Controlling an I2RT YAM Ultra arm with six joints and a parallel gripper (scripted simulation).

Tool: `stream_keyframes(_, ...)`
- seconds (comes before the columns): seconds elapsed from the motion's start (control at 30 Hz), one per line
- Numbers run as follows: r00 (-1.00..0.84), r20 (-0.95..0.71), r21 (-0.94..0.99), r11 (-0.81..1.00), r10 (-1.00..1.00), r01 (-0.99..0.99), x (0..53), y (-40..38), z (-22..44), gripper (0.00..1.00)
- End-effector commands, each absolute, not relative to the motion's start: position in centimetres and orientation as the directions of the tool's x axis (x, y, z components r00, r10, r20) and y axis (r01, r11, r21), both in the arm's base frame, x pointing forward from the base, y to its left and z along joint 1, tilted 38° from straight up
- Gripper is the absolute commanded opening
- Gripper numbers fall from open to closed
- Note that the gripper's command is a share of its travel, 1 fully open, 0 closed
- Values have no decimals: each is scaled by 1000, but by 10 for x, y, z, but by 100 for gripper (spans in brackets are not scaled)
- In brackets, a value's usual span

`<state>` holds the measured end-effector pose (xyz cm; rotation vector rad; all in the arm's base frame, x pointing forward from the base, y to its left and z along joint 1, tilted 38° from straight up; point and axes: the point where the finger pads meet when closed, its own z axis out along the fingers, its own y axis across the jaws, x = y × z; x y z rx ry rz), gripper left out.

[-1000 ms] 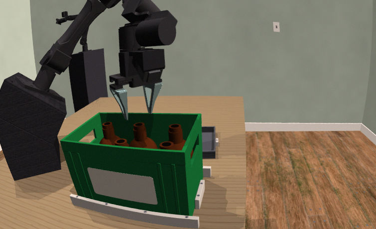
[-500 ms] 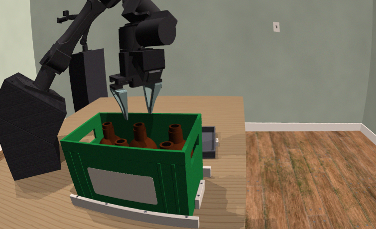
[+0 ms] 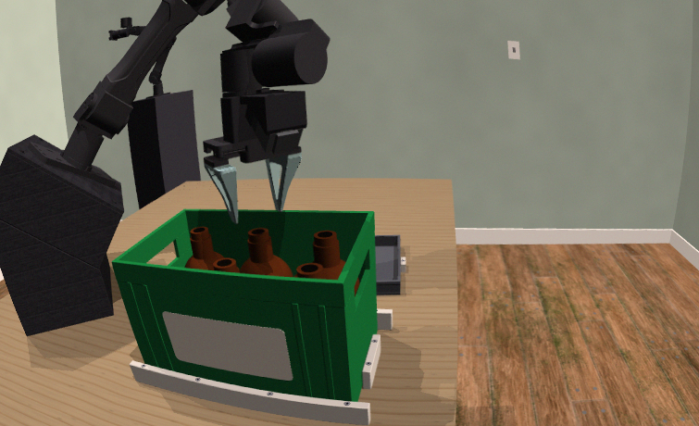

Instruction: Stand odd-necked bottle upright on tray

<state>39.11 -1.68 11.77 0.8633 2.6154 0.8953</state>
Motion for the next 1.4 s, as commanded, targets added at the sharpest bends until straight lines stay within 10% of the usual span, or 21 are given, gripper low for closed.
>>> stream_keyframes(0.0,-789,-25,613,632,614,473,389,-19,111,61)
stream_keyframes(1.37,-786,-30,615,632,617,472,389,-24,110,61)
